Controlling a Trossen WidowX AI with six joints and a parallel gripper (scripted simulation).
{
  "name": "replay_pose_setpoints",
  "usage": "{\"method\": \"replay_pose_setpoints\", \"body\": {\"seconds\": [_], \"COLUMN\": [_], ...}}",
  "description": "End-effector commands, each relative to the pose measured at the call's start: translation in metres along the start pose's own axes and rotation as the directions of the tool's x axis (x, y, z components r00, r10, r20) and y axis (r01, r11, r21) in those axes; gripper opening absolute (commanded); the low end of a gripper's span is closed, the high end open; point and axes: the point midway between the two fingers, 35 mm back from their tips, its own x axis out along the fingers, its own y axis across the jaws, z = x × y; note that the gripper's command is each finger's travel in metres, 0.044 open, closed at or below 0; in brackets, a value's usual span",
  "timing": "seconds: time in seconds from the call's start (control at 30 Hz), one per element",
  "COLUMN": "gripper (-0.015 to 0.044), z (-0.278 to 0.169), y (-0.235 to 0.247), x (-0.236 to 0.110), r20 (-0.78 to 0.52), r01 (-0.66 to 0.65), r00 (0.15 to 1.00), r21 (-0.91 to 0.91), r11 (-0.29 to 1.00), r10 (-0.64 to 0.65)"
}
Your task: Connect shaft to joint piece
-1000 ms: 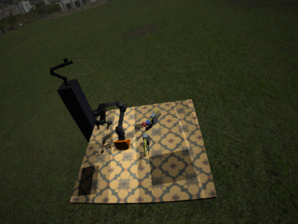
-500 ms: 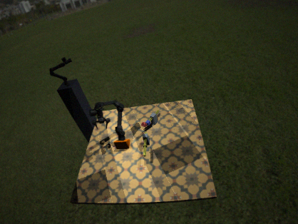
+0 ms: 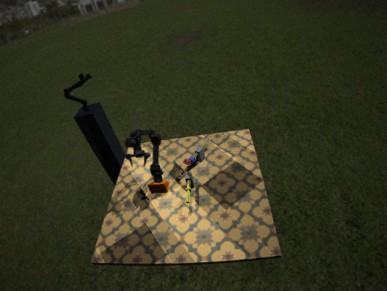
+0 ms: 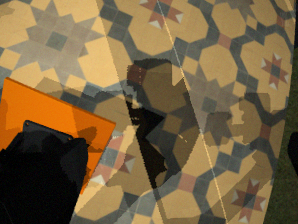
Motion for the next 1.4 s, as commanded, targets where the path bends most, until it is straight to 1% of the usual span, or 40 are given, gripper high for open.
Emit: {"method": "replay_pose_setpoints", "body": {"seconds": [0.0, 0.23, 0.3, 0.4, 0.53, 0.67, 0.9, 1.0, 1.2, 1.37], "gripper": [0.0440, 0.0440, 0.0440, 0.0440, 0.0440, 0.0440, 0.0440, 0.0440, 0.0440, 0.0440], "z": [0.028, 0.063, 0.067, 0.067, 0.061, 0.050, 0.009, -0.002, -0.002, -0.003], "y": [0.032, 0.101, 0.123, 0.156, 0.195, 0.233, 0.295, 0.306, 0.306, 0.308], "x": [-0.007, -0.017, -0.019, -0.021, -0.024, -0.027, -0.030, -0.030, -0.030, -0.025], "r20": [0.049, 0.101, 0.110, 0.118, 0.114, 0.095, 0.030, 0.012, 0.011, -0.017], "r01": [-0.001, -0.040, -0.056, -0.083, -0.118, -0.155, -0.205, -0.211, -0.211, -0.208], "r00": [0.999, 0.994, 0.992, 0.989, 0.986, 0.983, 0.978, 0.977, 0.978, 0.978], "r21": [0.005, 0.010, 0.010, -0.036, -0.060, -0.042, 0.005, 0.015, 0.011, -0.115], "r11": [1.000, 0.999, 0.998, 0.996, 0.991, 0.987, 0.979, 0.977, 0.978, 0.971], "r10": [0.001, 0.039, 0.055, 0.086, 0.125, 0.158, 0.205, 0.211, 0.211, 0.207]}}
